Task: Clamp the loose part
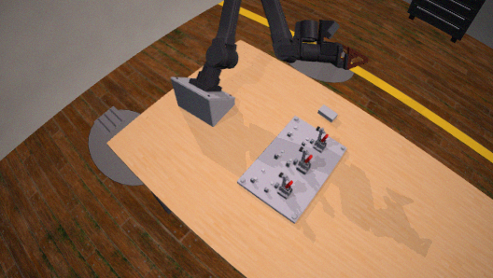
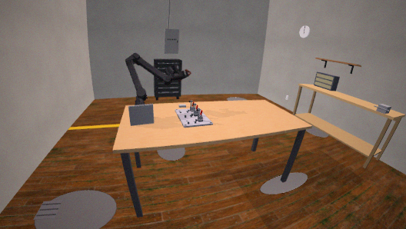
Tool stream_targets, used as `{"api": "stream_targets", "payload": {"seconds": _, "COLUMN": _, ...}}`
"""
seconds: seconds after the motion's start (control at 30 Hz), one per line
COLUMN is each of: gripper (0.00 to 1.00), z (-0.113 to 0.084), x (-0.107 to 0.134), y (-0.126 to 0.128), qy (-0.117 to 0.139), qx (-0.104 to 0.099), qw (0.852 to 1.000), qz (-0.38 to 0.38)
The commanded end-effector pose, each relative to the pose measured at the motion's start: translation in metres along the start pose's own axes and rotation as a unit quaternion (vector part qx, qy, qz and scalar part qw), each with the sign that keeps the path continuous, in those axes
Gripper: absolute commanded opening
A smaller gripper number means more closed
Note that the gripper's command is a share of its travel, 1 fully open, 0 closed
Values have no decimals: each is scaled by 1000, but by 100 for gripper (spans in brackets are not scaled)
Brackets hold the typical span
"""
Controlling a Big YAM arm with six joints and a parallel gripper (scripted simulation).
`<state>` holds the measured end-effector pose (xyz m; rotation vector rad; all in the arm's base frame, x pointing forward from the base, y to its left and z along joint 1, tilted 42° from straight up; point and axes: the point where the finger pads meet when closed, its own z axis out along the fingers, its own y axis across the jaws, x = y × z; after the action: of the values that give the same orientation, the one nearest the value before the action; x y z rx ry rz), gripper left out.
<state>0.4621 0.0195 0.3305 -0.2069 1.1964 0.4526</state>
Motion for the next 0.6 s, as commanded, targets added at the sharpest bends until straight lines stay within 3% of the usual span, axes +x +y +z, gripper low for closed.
{"api": "stream_targets", "payload": {"seconds": 0.0, "gripper": 100, "z": 1, "x": -3, "y": -1, "qy": -3, "qx": 1, "qw": 1000, "qz": -2}}
{"api": "stream_targets", "payload": {"seconds": 0.53, "gripper": 100, "z": 1, "x": -3, "y": -1, "qy": -3, "qx": 1, "qw": 1000, "qz": -2}}
{"api": "stream_targets", "payload": {"seconds": 0.57, "gripper": 100, "z": 11, "x": -27, "y": -8, "qy": -27, "qx": 0, "qw": 999, "qz": -19}}
